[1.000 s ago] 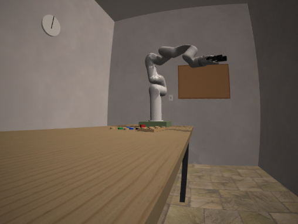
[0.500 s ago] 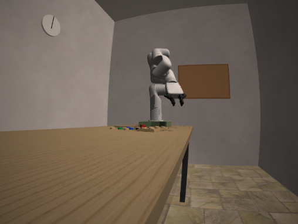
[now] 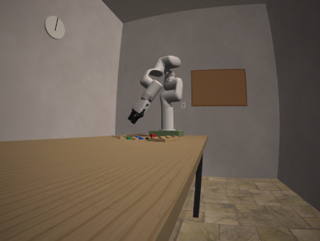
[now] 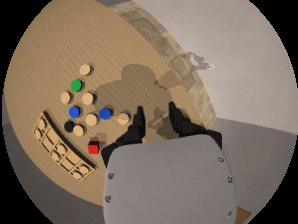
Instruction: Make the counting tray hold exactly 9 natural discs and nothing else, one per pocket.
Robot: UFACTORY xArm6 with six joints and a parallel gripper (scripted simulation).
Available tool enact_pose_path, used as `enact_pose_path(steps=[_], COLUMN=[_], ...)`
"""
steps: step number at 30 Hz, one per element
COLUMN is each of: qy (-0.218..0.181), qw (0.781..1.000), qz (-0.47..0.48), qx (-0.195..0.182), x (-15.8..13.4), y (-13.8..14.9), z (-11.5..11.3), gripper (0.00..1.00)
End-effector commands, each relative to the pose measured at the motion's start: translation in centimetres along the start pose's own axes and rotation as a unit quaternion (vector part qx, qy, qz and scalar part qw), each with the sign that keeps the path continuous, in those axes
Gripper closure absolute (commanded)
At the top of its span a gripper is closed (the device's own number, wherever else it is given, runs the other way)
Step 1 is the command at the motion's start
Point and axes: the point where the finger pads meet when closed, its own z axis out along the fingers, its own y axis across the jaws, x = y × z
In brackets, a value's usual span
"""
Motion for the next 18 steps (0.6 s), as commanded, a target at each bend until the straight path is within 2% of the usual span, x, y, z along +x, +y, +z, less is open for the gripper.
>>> enact_pose_path(steps=[1,4,9,18], qy=[-0.059,-0.062,-0.066,-0.066], qw=[0.830,0.829,0.829,0.828], qz=[-0.476,-0.476,-0.477,-0.477], qx=[0.286,0.286,0.287,0.287], x=[-0.1,-0.8,-3.4,-3.9], y=[-3.6,-4.5,-7.3,-7.8], z=[-2.6,-0.9,4.7,5.5], gripper=[0.53,0.53,0.53,0.53])
